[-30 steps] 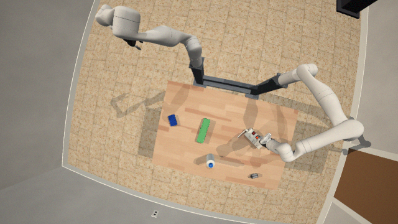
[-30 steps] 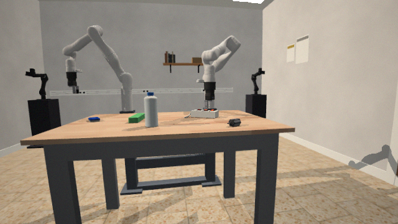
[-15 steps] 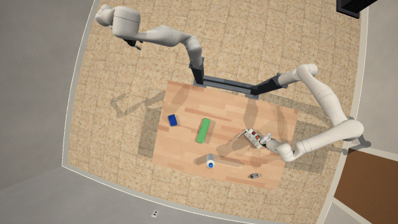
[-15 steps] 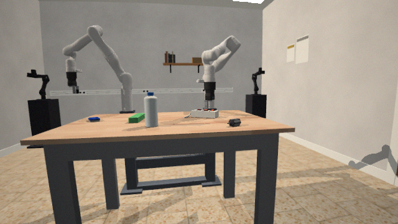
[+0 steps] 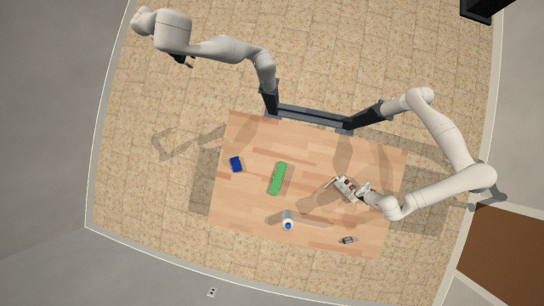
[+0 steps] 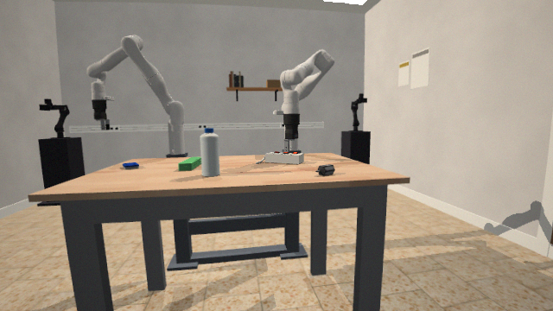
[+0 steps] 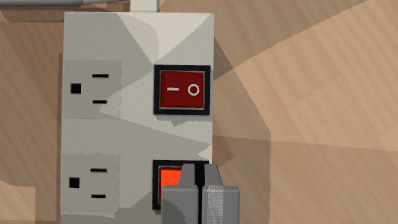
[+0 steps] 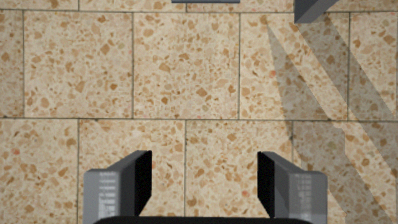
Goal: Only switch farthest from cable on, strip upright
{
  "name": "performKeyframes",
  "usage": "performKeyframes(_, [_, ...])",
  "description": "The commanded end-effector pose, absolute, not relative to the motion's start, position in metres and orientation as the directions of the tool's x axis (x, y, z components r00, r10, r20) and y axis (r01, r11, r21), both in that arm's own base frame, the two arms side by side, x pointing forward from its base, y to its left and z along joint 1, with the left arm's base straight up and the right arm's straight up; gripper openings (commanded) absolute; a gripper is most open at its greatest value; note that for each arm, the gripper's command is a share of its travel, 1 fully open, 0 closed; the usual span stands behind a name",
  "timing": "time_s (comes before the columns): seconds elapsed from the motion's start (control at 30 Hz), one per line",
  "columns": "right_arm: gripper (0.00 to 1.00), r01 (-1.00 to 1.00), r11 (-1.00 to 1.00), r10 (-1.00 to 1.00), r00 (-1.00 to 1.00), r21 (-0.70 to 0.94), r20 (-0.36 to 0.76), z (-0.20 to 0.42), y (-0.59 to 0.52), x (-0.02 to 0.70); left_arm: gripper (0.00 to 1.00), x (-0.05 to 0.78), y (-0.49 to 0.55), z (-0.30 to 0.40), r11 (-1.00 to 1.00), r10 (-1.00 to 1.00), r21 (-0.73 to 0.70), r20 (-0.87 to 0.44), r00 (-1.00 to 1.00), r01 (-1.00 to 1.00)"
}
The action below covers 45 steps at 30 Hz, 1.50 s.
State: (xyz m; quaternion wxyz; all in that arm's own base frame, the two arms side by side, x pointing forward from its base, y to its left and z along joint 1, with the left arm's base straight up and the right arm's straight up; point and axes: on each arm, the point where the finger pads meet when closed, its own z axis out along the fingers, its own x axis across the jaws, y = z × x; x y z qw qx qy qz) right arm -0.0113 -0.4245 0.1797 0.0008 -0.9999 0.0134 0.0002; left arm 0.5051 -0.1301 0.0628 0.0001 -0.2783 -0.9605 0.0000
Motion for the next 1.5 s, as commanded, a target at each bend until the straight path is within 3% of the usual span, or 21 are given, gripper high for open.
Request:
performKeyframes(0.0, [1.00,-0.027,-1.000,-0.027,1.000,0.000,0.000,0.180,-0.425,-0.011,0.00,0.506,-0.130,0.064,0.845,0.535,0.001,-0.001,-0.845,0.535])
performKeyframes(1.47, [1.00,-0.027,-1.000,-0.027,1.000,0.000,0.000,0.180,-0.425,-0.011,0.00,0.506,-0.130,0.102,0.845,0.535,0.001,-0.001,-0.845,0.535])
